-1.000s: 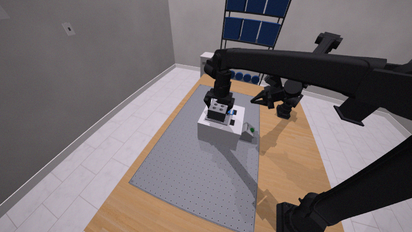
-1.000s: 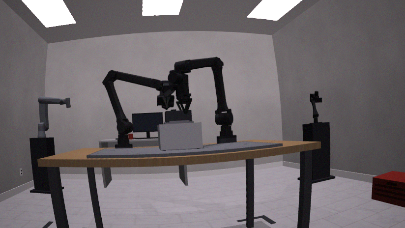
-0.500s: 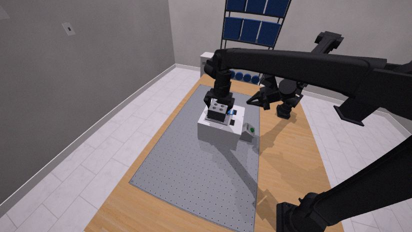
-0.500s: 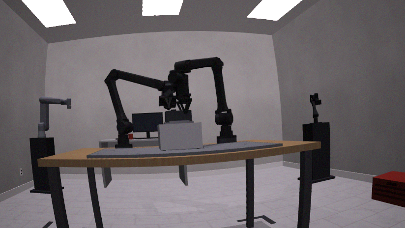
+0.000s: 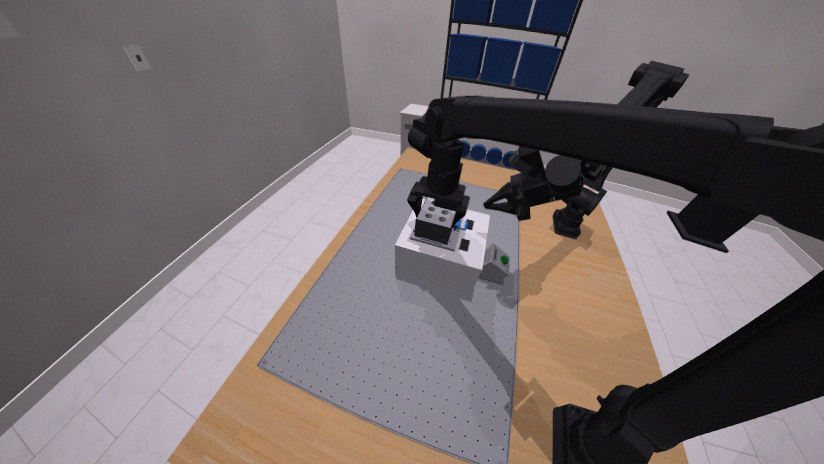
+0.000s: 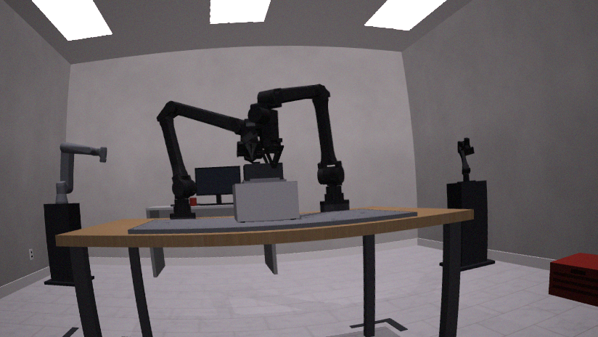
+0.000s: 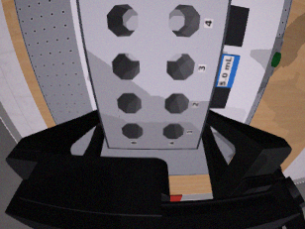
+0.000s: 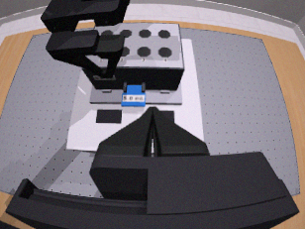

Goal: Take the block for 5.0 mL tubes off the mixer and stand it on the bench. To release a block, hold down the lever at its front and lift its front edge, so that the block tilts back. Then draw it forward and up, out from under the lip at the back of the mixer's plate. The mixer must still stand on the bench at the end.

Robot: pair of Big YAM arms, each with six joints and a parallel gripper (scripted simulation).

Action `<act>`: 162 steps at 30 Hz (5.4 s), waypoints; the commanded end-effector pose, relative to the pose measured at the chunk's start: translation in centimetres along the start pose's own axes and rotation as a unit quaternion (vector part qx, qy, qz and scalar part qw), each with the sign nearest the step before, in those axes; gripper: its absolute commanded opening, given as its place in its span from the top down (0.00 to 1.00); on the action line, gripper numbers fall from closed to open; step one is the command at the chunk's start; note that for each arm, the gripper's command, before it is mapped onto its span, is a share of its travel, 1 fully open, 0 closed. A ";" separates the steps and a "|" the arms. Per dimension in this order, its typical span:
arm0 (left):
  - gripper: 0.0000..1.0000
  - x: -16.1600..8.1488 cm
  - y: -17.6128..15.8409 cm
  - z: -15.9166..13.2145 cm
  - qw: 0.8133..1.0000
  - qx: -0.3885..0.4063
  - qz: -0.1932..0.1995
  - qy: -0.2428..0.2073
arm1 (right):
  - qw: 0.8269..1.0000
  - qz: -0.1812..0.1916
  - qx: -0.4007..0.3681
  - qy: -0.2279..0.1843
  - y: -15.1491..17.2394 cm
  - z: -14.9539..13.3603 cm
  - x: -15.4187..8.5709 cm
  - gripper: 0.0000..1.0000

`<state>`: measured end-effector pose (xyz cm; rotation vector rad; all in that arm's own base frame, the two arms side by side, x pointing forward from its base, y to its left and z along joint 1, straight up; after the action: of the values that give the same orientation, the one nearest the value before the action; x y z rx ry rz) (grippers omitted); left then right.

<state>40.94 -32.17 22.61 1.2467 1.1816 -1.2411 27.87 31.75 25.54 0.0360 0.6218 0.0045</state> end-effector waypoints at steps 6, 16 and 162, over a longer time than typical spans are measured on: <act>1.00 -0.9 1.6 0.6 1.000 -0.001 0.016 -0.012 | 0.999 0.023 0.020 -0.022 2.4 3.5 0.0 1.00; 1.00 -0.9 1.6 0.6 1.000 -0.001 0.016 -0.012 | 0.999 0.018 0.023 -0.021 3.1 4.1 2.0 1.00; 1.00 -0.9 1.6 0.6 1.000 -0.001 0.016 -0.012 | 1.000 -0.001 0.003 0.000 2.2 -1.8 6.7 1.00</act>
<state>40.94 -32.17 22.61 1.2467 1.1816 -1.2411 31.17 33.60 20.30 0.0267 0.6260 0.0045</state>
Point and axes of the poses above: on each arm, the point where the finger pads meet when closed, its own x axis out along the fingers, its own y axis across the jaws, z = x × y, the point moved 7 cm from there along -x, back along the fingers, and after that the axes turned 4 degrees about x, right-handed, at the moved point
